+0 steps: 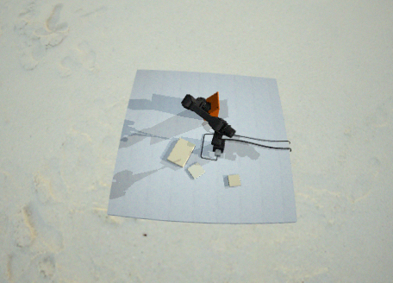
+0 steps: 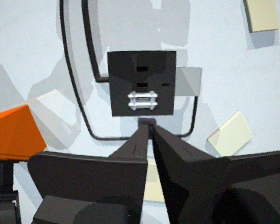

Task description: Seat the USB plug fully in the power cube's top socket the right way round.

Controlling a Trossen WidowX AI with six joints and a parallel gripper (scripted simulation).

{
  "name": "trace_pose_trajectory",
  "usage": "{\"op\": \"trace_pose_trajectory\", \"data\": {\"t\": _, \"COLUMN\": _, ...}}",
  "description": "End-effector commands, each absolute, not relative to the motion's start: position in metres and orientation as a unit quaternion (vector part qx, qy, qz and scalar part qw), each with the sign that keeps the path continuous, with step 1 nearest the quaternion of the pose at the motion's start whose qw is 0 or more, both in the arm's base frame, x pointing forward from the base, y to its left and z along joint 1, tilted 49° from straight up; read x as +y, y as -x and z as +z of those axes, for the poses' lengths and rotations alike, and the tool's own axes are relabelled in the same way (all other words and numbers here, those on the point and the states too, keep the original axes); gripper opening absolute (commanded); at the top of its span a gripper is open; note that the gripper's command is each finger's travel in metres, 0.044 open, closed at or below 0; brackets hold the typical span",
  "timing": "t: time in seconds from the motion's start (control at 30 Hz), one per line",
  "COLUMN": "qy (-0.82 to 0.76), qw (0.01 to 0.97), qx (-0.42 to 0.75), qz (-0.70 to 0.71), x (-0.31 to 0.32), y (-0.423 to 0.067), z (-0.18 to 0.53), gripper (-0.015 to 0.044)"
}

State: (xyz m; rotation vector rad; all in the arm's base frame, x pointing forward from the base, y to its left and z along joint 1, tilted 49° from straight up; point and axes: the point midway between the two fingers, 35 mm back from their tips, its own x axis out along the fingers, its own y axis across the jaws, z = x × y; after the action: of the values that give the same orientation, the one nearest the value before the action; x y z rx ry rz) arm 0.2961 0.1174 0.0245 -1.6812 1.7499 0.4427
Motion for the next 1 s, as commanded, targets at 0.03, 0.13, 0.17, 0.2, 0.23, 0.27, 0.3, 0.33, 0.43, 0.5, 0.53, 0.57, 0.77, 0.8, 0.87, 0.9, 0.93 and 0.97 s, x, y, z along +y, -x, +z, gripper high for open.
{"op": "trace_pose_trajectory", "data": {"t": 0.03, "qy": 0.651, "qw": 0.315, "qx": 0.665, "qz": 0.187, "x": 0.1175, "y": -0.2962, "z": 0.0244, "gripper": 0.0}}
{"op": "trace_pose_trajectory", "data": {"t": 0.13, "qy": 0.651, "qw": 0.315, "qx": 0.665, "qz": 0.187, "x": 0.1175, "y": -0.2962, "z": 0.0244, "gripper": 0.0}}
{"op": "trace_pose_trajectory", "data": {"t": 0.17, "qy": 0.651, "qw": 0.315, "qx": 0.665, "qz": 0.187, "x": 0.1175, "y": -0.2962, "z": 0.0244, "gripper": 0.0}}
{"op": "trace_pose_trajectory", "data": {"t": 0.2, "qy": 0.651, "qw": 0.315, "qx": 0.665, "qz": 0.187, "x": 0.1175, "y": -0.2962, "z": 0.0244, "gripper": 0.0}}
{"op": "trace_pose_trajectory", "data": {"t": 0.23, "qy": 0.651, "qw": 0.315, "qx": 0.665, "qz": 0.187, "x": 0.1175, "y": -0.2962, "z": 0.0244, "gripper": 0.0}}
{"op": "trace_pose_trajectory", "data": {"t": 0.27, "qy": 0.651, "qw": 0.315, "qx": 0.665, "qz": 0.187, "x": 0.1175, "y": -0.2962, "z": 0.0244, "gripper": 0.0}}
{"op": "trace_pose_trajectory", "data": {"t": 0.3, "qy": 0.651, "qw": 0.315, "qx": 0.665, "qz": 0.187, "x": 0.1175, "y": -0.2962, "z": 0.0244, "gripper": 0.0}}
{"op": "trace_pose_trajectory", "data": {"t": 0.33, "qy": 0.651, "qw": 0.316, "qx": 0.665, "qz": 0.186, "x": 0.1175, "y": -0.2963, "z": 0.0244, "gripper": 0.0}}
{"op": "trace_pose_trajectory", "data": {"t": 0.43, "qy": 0.65, "qw": 0.317, "qx": 0.665, "qz": 0.185, "x": 0.1173, "y": -0.2962, "z": 0.0242, "gripper": 0.0}}
{"op": "trace_pose_trajectory", "data": {"t": 0.5, "qy": 0.65, "qw": 0.318, "qx": 0.665, "qz": 0.186, "x": 0.1172, "y": -0.2962, "z": 0.0239, "gripper": 0.0}}
{"op": "trace_pose_trajectory", "data": {"t": 0.53, "qy": 0.65, "qw": 0.318, "qx": 0.664, "qz": 0.186, "x": 0.1172, "y": -0.2962, "z": 0.0238, "gripper": 0.0}}
{"op": "trace_pose_trajectory", "data": {"t": 0.57, "qy": 0.65, "qw": 0.318, "qx": 0.664, "qz": 0.186, "x": 0.1172, "y": -0.2962, "z": 0.0237, "gripper": 0.0}}
{"op": "trace_pose_trajectory", "data": {"t": 0.77, "qy": 0.65, "qw": 0.319, "qx": 0.663, "qz": 0.189, "x": 0.1169, "y": -0.2962, "z": 0.0229, "gripper": 0.0}}
{"op": "trace_pose_trajectory", "data": {"t": 0.8, "qy": 0.65, "qw": 0.319, "qx": 0.663, "qz": 0.189, "x": 0.1169, "y": -0.2962, "z": 0.0228, "gripper": 0.0}}
{"op": "trace_pose_trajectory", "data": {"t": 0.87, "qy": 0.65, "qw": 0.319, "qx": 0.663, "qz": 0.19, "x": 0.1168, "y": -0.2962, "z": 0.0225, "gripper": 0.0}}
{"op": "trace_pose_trajectory", "data": {"t": 0.9, "qy": 0.65, "qw": 0.319, "qx": 0.663, "qz": 0.19, "x": 0.1167, "y": -0.2962, "z": 0.0224, "gripper": 0.0}}
{"op": "trace_pose_trajectory", "data": {"t": 0.93, "qy": 0.65, "qw": 0.319, "qx": 0.663, "qz": 0.19, "x": 0.1167, "y": -0.2962, "z": 0.0223, "gripper": 0.0}}
{"op": "trace_pose_trajectory", "data": {"t": 0.97, "qy": 0.65, "qw": 0.32, "qx": 0.662, "qz": 0.191, "x": 0.1167, "y": -0.2962, "z": 0.0221, "gripper": 0.0}}
